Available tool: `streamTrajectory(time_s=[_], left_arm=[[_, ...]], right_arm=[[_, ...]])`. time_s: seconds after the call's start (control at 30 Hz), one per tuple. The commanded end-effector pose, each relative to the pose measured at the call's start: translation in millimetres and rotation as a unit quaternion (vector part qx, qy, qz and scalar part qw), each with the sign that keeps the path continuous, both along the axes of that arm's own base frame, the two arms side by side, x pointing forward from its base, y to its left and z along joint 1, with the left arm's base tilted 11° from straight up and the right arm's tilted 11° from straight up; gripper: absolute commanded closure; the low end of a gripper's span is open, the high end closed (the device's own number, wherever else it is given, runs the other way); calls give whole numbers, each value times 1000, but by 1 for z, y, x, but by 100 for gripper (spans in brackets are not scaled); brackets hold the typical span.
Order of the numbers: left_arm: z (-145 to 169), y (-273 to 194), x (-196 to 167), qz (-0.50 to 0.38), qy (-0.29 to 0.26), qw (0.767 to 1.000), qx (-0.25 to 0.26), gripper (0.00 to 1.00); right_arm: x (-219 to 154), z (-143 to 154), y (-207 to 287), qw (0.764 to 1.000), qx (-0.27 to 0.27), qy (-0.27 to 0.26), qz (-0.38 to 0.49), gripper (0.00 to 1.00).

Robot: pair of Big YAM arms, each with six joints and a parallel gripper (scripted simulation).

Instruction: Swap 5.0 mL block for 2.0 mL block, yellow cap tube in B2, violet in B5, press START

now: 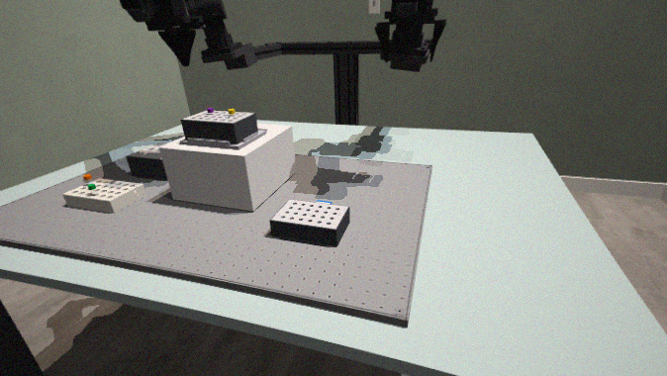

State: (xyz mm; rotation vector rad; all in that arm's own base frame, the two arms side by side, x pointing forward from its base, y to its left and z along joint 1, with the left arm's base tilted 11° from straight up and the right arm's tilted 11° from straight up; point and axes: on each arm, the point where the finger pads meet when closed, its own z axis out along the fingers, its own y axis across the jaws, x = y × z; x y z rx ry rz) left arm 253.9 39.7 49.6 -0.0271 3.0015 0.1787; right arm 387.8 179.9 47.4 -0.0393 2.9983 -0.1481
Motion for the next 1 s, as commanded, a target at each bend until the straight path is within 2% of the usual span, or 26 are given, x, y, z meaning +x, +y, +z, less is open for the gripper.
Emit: streamTrajectory(time_s=[0.0,0.13,0.33,0.63,0.87,0.97], left_arm=[[17,0,20,-3,-25,1000,3,0],[11,0,13,-3,-17,1000,3,0],[4,-1,4,-3,-7,1000,2,0],[13,0,15,-3,-20,1000,3,0],[17,0,19,-3,-25,1000,3,0],[18,0,21,-3,-26,1000,3,0]], right_arm=[[-2,5,-4,1000,9,-12,14,100],[-18,6,-29,1000,5,-6,10,100],[-21,18,-48,999,13,-30,13,100],[-53,2,-82,1000,-2,-8,13,100],[-60,17,-107,999,7,-31,17,100],[-73,11,-119,999,5,-24,21,100]])
